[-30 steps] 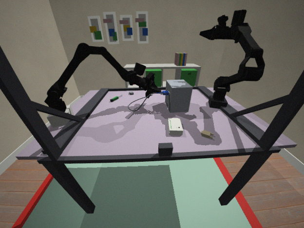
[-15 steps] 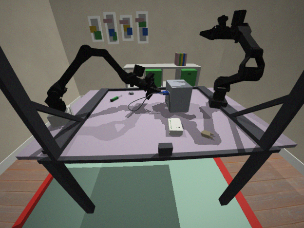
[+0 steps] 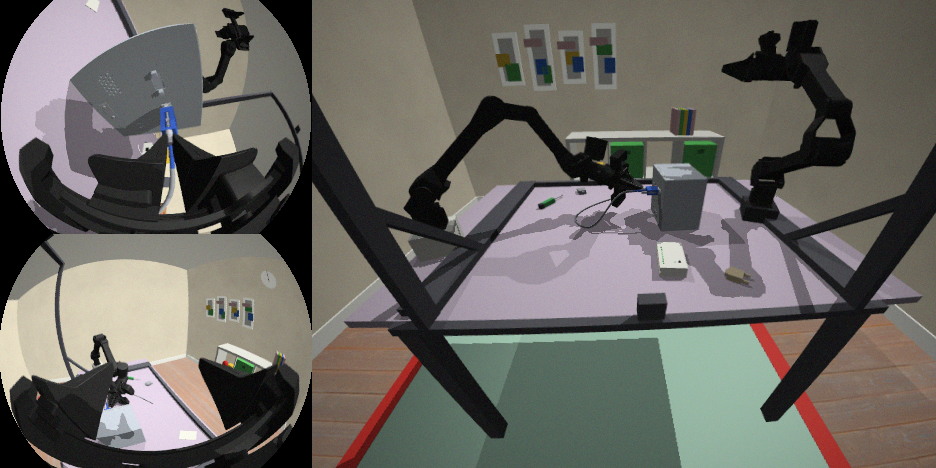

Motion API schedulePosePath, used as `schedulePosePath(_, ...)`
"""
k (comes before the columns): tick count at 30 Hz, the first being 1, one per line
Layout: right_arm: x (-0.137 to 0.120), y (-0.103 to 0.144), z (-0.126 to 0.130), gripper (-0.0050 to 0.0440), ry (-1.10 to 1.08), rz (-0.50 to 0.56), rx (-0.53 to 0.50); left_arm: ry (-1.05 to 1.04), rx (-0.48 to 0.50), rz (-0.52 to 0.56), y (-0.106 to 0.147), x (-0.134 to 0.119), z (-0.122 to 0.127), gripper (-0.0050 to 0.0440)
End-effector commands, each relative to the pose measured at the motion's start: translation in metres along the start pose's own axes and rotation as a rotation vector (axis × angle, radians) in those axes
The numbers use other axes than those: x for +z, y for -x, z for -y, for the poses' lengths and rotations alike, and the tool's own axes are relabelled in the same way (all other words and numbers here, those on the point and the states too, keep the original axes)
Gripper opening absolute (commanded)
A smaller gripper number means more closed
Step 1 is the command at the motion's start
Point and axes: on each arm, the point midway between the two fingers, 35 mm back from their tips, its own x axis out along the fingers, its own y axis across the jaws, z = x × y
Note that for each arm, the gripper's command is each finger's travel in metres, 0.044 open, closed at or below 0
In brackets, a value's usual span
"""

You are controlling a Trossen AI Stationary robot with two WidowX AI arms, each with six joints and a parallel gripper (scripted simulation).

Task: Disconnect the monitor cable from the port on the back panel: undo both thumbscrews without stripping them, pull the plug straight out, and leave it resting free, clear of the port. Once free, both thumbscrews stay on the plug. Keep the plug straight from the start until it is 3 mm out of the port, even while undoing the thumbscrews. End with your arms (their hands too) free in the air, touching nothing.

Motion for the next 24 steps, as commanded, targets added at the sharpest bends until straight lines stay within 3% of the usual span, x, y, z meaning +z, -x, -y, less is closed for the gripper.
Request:
schedulePosePath(1,0.0029,0.0003,-0.0011,0.044,0.006,0.001,0.001,0.01,-0.042,0.006,0.0007,0.0055,0.0113,0.0)
schedulePosePath(24,0.0029,0.0003,-0.0011,0.044,0.006,0.001,0.001,0.181,-0.162,0.003,0.0004,0.0048,0.0067,0.0)
